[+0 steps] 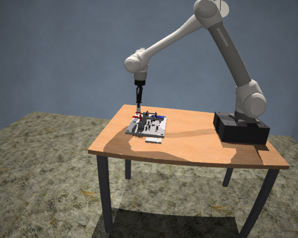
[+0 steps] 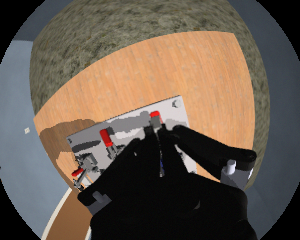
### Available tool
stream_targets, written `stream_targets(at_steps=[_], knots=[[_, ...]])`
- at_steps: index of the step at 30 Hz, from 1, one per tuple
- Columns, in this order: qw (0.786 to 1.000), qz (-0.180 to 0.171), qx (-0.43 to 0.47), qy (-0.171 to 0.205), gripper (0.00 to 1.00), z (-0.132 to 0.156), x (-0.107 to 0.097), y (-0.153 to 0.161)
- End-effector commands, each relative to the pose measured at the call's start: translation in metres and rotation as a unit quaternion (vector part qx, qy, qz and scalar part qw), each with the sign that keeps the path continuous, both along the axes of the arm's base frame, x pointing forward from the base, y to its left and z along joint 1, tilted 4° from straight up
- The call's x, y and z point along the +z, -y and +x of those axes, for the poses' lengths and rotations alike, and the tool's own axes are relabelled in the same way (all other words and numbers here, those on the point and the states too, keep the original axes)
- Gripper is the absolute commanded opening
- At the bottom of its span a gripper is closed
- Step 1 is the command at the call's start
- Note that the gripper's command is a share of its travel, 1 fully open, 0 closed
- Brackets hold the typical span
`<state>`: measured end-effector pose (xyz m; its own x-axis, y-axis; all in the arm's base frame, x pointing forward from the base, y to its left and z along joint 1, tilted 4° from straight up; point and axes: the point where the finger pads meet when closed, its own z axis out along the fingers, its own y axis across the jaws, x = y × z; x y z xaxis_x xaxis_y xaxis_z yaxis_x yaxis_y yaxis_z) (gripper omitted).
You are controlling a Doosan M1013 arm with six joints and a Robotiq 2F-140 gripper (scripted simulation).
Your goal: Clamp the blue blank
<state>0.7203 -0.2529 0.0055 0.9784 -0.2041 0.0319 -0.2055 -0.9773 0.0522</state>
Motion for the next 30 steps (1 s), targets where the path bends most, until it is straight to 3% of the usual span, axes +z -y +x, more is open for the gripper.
stream_targets(at_steps=[1, 10, 20, 30], knots=[[1.000, 0.000, 0.000, 0.000, 0.00, 0.000, 0.000, 0.000], [1.000, 0.000, 0.000, 0.000, 0.00, 0.000, 0.002, 0.000], [1.000, 0.000, 0.000, 0.000, 0.00, 0.000, 0.017, -0.001], [1.000, 0.000, 0.000, 0.000, 0.00, -0.001, 0.051, -0.003]])
